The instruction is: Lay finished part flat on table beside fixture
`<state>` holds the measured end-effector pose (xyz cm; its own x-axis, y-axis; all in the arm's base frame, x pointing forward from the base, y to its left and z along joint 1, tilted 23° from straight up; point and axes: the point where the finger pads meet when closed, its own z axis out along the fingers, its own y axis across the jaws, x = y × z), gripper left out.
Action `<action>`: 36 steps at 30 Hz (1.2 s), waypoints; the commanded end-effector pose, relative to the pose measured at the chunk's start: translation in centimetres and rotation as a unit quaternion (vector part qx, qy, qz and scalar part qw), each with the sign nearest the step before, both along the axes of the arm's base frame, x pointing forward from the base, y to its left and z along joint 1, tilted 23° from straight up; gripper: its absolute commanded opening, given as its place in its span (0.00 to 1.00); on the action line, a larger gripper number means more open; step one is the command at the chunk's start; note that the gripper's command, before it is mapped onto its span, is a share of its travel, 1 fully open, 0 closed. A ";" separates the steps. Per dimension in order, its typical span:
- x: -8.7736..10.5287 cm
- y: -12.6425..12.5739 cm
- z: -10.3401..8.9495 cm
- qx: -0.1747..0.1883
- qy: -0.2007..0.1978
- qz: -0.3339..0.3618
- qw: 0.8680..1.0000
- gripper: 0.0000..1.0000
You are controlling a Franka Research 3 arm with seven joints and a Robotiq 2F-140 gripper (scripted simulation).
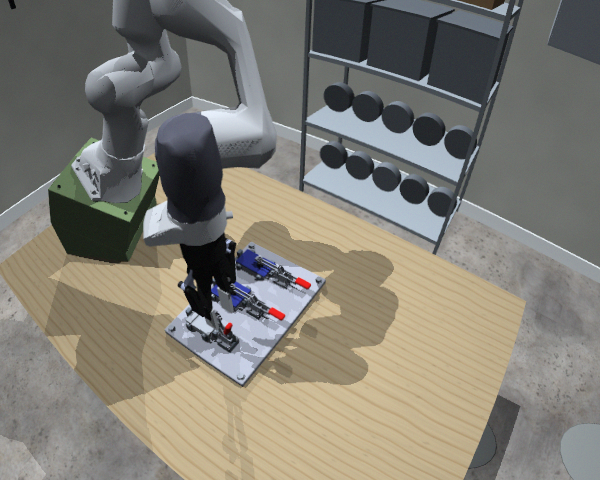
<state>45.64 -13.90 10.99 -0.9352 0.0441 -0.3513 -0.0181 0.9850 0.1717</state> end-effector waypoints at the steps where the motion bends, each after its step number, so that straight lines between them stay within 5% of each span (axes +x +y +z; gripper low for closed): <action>1: -0.2 0.1 -0.1 0.004 0.004 -0.007 1.000 0.28; 19: -0.2 0.1 -0.1 0.004 0.004 -0.007 1.000 0.28; 20: -0.2 0.1 -0.1 0.004 0.004 -0.007 1.000 0.58; 36: 0.1 0.2 -1.0 0.004 0.004 -0.007 1.000 0.58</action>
